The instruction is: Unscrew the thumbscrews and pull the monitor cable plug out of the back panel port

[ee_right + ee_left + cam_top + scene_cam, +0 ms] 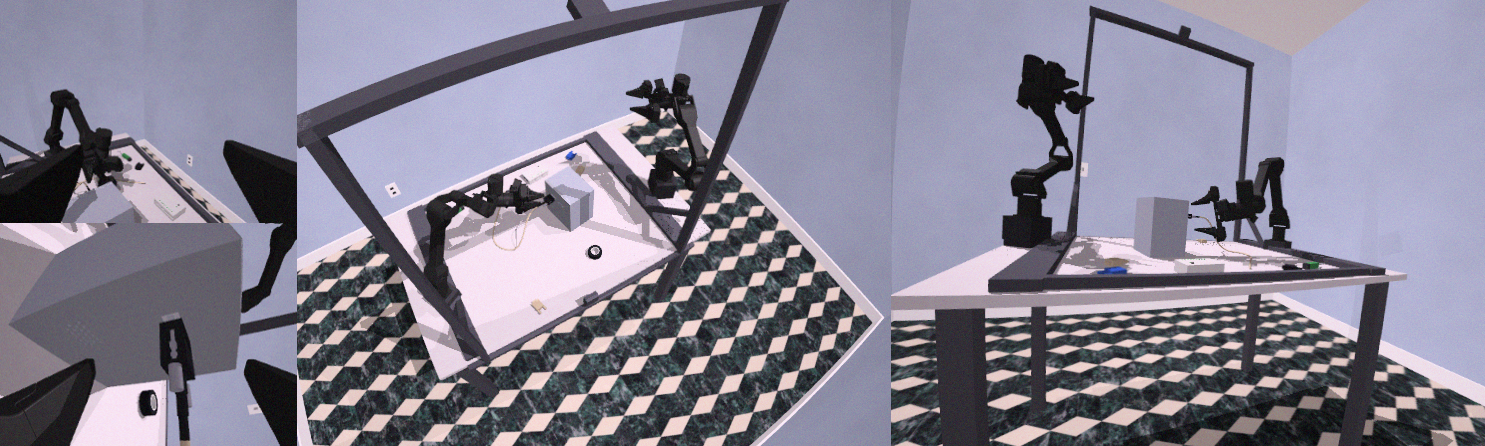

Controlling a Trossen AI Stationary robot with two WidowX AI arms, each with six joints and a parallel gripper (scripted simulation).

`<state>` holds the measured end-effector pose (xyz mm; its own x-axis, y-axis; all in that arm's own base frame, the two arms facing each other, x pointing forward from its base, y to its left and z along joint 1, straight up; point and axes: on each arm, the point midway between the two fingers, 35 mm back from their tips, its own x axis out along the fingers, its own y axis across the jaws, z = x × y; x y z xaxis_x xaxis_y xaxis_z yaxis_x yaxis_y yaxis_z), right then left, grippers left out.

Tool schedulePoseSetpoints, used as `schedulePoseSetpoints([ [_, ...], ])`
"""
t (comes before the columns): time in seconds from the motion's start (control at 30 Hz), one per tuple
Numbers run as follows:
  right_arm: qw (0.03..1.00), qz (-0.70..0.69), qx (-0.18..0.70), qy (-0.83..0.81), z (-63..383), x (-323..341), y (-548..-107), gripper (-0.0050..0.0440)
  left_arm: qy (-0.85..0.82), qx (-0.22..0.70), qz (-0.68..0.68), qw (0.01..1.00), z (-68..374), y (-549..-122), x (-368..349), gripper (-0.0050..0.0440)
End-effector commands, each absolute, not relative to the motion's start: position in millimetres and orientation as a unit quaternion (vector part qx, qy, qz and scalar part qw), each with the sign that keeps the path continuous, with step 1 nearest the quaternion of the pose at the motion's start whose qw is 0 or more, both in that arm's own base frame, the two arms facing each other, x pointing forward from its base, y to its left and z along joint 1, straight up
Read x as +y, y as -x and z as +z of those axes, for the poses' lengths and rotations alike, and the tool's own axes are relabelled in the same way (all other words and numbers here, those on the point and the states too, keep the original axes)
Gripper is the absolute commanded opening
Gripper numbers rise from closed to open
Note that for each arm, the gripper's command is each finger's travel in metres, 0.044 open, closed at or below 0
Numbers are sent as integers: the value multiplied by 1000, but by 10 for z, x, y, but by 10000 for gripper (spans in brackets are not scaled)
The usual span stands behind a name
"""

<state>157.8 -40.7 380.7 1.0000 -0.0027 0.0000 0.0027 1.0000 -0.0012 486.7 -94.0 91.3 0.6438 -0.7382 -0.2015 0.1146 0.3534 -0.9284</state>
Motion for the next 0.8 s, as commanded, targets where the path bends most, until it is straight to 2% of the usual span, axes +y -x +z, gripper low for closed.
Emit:
schedulePoseSetpoints([
  [0.0,1000,0,-1,3,3833,-394,-1576,440,437,309,-282,796,1094,-4875,-953,440],
  [0.3,1000,0,-1,3,3833,-394,-1576,440,388,323,-276,818,1086,-4817,-958,440],
  [0.77,1000,0,-1,3,3833,-394,-1576,440,388,323,-276,818,1086,-4817,-958,104],
])
